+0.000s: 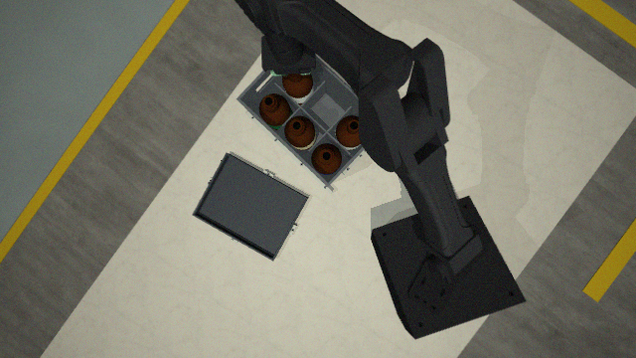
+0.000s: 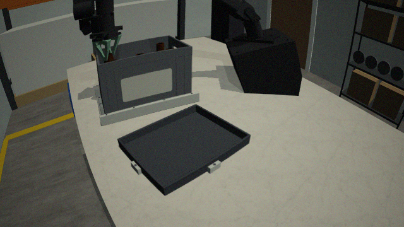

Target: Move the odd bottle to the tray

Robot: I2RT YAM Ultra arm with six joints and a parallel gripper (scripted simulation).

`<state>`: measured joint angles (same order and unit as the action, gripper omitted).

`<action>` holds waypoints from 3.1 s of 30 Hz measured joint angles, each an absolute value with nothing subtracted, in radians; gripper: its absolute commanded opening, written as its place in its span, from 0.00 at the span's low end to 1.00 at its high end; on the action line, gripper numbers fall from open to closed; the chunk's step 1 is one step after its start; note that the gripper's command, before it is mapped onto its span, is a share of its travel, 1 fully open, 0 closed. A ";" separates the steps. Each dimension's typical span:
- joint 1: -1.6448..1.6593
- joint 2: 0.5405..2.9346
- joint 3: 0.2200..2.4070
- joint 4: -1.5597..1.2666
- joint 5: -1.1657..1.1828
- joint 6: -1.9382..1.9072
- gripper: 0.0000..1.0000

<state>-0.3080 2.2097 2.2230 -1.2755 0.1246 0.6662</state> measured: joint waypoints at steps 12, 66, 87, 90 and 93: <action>-0.308 2.210 2.223 -1.275 0.125 0.666 0.00; -0.310 2.209 2.223 -1.284 0.127 0.666 0.61; -0.310 2.209 2.223 -1.284 0.127 0.666 0.61; -0.310 2.209 2.223 -1.284 0.127 0.666 0.61; -0.310 2.209 2.223 -1.285 0.127 0.666 0.61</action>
<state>-0.3096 2.2093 2.2230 -1.2846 0.1268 0.6659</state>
